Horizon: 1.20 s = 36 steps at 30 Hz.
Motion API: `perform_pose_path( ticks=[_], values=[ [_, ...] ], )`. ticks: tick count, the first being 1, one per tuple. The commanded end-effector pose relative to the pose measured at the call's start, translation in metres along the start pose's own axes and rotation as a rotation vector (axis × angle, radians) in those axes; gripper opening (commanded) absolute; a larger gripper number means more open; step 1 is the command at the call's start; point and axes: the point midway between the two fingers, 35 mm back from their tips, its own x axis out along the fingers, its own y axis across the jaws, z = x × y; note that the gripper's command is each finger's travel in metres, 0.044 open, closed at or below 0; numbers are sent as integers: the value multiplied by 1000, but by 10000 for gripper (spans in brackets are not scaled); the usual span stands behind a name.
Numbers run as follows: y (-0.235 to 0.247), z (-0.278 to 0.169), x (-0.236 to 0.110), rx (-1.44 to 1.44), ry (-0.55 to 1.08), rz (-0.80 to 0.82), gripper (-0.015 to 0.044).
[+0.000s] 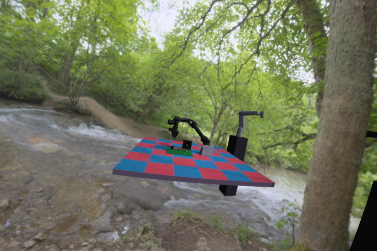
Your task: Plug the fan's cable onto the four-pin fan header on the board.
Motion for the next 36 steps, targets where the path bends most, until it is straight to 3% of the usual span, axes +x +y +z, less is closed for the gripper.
perform_pose_path(
  ticks=[1,16,26,36],
  values=[
    [19,11,-21,614,-12,-40,440],
    [19,11,-18,613,-12,-40,440],
    [13,9,77,574,24,-61,440],
    [13,8,84,573,24,-61,440]
  ],
)
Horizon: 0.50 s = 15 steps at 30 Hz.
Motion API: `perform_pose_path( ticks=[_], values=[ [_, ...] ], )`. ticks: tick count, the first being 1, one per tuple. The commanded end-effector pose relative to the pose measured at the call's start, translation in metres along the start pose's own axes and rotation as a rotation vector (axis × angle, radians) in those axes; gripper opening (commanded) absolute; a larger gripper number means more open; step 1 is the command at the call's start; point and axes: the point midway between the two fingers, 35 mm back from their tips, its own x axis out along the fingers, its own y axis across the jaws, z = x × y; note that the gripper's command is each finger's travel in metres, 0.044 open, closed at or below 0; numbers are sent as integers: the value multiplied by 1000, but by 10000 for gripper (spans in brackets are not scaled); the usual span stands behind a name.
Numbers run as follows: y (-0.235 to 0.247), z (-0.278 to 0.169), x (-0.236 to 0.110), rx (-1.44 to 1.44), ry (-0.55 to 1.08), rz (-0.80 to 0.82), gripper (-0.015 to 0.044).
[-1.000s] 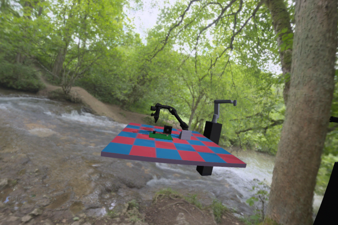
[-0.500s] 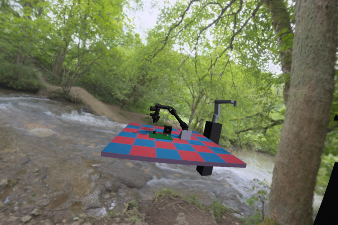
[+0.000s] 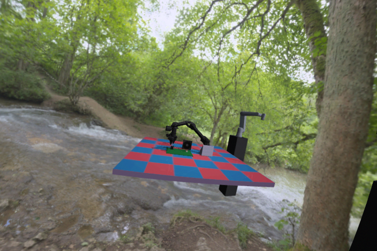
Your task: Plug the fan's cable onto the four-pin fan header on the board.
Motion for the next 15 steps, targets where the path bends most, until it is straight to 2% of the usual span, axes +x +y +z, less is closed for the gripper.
perform_pose_path(
  ticks=[1,15],
  values=[
    [-1,-2,8,-8,6,-9,440],
    [-1,-2,31,-8,5,-10,440]
  ],
)
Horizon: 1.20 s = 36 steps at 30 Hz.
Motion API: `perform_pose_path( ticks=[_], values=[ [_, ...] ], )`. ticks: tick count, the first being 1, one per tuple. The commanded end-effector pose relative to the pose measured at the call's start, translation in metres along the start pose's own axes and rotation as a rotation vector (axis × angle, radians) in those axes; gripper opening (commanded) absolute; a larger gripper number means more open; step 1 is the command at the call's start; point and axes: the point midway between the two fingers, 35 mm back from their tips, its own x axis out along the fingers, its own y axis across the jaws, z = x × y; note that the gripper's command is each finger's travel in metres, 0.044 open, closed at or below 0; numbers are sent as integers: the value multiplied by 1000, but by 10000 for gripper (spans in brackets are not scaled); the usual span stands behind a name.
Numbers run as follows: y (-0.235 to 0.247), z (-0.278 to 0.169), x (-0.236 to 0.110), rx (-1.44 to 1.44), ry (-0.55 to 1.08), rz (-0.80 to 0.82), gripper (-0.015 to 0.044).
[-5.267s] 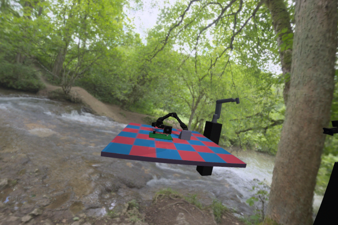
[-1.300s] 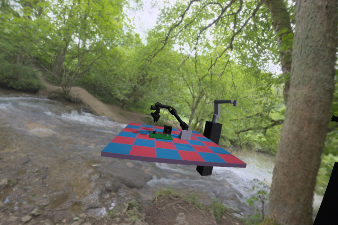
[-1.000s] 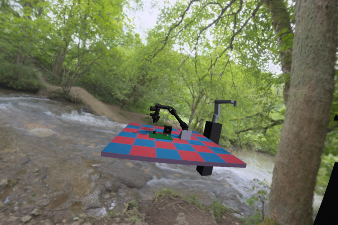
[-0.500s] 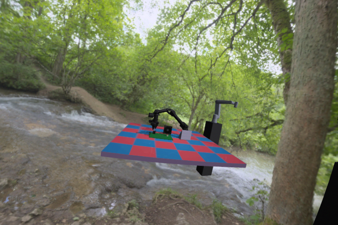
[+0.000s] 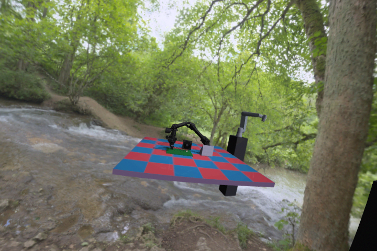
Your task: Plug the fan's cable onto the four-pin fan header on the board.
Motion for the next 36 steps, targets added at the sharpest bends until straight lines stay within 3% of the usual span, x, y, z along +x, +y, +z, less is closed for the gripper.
perform_pose_path(
  ticks=[1,26,36],
  values=[
    [-2,-2,10,-5,8,-11,440],
    [-3,-3,29,-5,8,-12,440],
    [-2,-2,26,-2,5,-5,177]
  ],
)
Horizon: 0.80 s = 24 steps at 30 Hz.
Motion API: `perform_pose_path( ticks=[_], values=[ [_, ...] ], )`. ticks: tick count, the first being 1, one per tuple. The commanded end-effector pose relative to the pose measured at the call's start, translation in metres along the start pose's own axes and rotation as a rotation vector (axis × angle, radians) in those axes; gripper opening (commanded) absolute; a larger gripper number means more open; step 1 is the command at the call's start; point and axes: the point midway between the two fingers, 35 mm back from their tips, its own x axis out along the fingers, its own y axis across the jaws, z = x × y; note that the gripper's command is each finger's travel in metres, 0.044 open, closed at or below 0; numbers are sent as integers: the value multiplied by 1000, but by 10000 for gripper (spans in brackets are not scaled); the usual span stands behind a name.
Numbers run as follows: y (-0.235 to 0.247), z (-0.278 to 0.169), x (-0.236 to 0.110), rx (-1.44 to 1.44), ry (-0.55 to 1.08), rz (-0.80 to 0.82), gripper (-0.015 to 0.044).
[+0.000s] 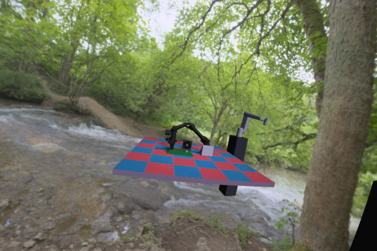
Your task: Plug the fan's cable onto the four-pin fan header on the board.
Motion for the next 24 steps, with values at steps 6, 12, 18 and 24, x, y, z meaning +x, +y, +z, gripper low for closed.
perform_pose_path(
  ticks=[6,12,18,24],
  values=[
    [0,0,0,0,0,0,20],
    [1,1,-25,-1,2,-1,0],
    [1,0,-49,-2,4,-5,0],
    [0,-10,-51,-158,5,-4,0]
  ],
)
